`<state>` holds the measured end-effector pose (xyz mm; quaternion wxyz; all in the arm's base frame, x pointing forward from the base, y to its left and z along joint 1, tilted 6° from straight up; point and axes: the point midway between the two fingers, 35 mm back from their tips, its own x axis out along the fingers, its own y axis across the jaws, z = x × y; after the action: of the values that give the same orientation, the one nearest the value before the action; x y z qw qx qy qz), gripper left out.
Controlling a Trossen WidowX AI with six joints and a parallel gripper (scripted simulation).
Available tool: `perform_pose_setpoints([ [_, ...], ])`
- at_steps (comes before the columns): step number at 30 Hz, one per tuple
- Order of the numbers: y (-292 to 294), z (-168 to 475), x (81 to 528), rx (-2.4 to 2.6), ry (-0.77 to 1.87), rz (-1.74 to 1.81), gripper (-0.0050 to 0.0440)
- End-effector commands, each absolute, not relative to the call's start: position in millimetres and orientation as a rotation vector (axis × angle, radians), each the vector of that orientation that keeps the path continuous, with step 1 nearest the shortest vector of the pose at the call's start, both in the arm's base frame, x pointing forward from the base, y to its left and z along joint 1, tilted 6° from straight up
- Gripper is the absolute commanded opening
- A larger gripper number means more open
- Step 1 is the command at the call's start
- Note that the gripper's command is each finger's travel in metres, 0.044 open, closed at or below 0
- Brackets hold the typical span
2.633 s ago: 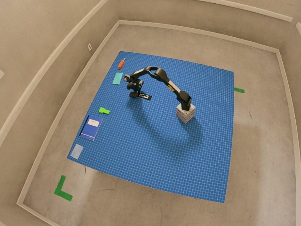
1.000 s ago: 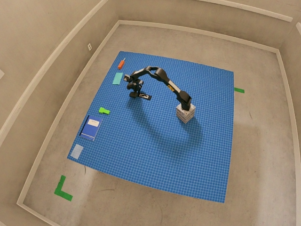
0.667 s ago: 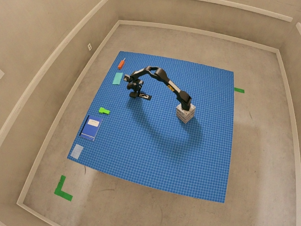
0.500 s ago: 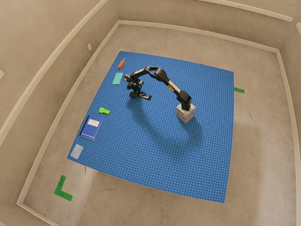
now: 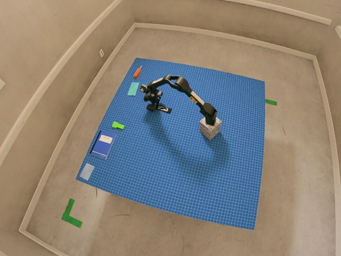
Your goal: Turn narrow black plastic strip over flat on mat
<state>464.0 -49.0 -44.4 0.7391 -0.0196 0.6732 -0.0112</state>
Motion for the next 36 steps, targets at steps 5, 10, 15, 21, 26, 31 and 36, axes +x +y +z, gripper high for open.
perform_pose_setpoints([
  [5,-51,-41,466,-0.045,1.467,-0.028,0.0225],
  [10,-51,-41,466,-0.045,1.467,-0.028,0.0225],
  [15,-51,-41,466,-0.045,1.467,-0.028,0.0224],
  [21,-51,-41,466,-0.045,1.467,-0.028,0.0224],
  [26,-51,-27,469,-0.045,1.420,-0.028,0.0224],
  [31,-51,-26,469,-0.043,1.387,-0.025,0.0224],
  [36,-51,-24,467,-0.045,1.317,-0.023,0.0224],
])
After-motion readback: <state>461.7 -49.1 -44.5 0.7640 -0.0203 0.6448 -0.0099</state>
